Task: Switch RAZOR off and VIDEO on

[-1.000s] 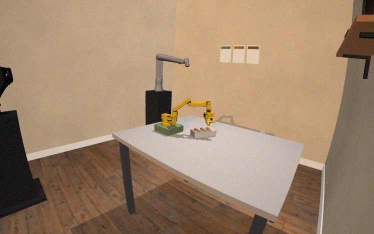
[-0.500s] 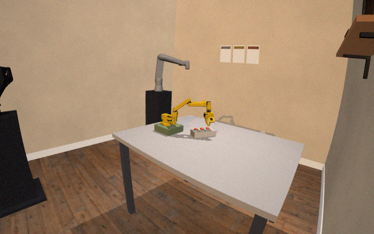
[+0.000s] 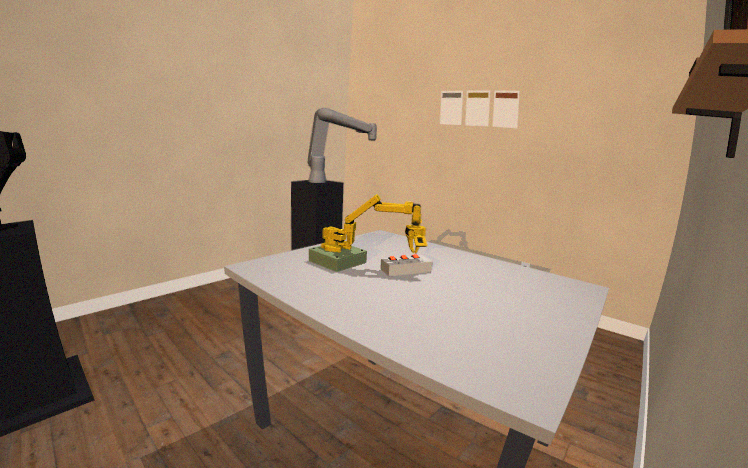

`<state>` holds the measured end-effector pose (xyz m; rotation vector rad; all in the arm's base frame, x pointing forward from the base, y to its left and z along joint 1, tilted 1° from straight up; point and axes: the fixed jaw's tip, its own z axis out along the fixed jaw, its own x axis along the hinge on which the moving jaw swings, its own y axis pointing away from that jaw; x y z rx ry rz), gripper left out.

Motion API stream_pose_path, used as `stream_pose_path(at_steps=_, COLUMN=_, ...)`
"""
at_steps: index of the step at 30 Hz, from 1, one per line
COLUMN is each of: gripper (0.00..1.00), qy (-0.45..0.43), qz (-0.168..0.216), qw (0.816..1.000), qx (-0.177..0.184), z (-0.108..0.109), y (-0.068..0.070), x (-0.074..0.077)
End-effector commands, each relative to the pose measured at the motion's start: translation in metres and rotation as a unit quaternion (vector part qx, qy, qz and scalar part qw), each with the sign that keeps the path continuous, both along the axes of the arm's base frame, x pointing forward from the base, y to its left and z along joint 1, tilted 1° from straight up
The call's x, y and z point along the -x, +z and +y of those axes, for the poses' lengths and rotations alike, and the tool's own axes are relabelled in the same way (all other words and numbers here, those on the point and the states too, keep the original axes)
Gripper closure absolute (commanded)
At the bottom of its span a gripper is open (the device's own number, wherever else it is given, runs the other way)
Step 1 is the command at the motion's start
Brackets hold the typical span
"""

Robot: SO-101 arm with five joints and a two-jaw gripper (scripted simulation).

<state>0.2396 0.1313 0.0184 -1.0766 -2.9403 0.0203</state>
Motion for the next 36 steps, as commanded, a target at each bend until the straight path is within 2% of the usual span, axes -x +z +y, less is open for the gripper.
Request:
stream_pose_path(at_steps=1, gripper=1.0, qy=-0.011, qz=-0.013, qw=1.0, qx=-0.007, z=-0.004, y=0.005, x=-0.001)
stream_pose_path(at_steps=7, gripper=1.0, qy=-0.031, qz=-0.012, qw=0.999, qx=-0.007, z=-0.02, y=0.007, x=0.009)
stream_pose_path(at_steps=16, gripper=1.0, qy=-0.061, qz=-0.012, qw=0.998, qx=-0.006, z=-0.047, y=0.005, x=0.034)
stream_pose_path(at_steps=18, gripper=1.0, qy=-0.061, qz=-0.012, qw=0.998, qx=-0.006, z=-0.047, y=0.005, x=0.034)
stream_pose_path(at_steps=25, gripper=1.0, qy=-0.076, qz=-0.012, qw=0.997, qx=-0.006, z=-0.06, y=0.001, x=0.051)
stream_pose_path(at_steps=36, gripper=1.0, qy=-0.08, qz=-0.012, qw=0.997, qx=-0.006, z=-0.063, y=-0.001, x=0.055)
